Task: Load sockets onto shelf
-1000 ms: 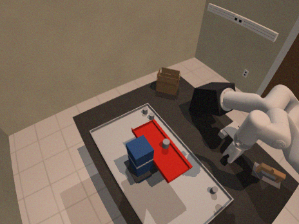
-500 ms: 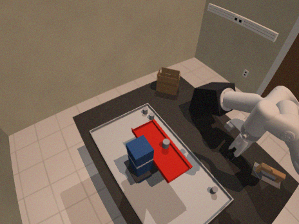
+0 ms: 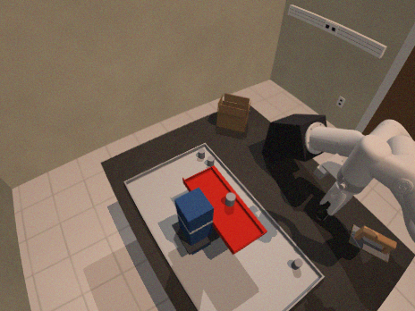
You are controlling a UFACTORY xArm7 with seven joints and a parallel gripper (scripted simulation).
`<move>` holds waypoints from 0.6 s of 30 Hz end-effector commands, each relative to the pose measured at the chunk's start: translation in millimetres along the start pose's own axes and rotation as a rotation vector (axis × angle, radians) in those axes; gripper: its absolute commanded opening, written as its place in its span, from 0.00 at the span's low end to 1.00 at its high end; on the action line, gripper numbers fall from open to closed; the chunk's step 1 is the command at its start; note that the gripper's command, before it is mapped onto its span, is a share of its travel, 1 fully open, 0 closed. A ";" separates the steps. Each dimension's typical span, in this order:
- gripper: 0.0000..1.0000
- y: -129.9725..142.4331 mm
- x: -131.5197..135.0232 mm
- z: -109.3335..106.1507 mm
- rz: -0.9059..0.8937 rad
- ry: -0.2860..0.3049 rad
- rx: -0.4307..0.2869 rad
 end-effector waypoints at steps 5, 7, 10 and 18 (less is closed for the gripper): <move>0.00 0.1 -0.2 -0.8 -0.001 -0.002 0.000; 0.00 0.1 -0.2 -0.8 -0.001 -0.002 0.000; 0.00 -0.4 -0.4 -0.9 0.000 -0.002 0.000; 0.00 -82.1 -25.0 -6.4 0.070 0.001 0.023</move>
Point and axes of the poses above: the point where the finger pads meet when closed, its own z axis out along the fingers, its own x axis across the jaws, y = z × x, the point moved 7 cm from there along -z, back along the fingers, and after that the axes turned 1 degree about -z, right-handed, at the moved point
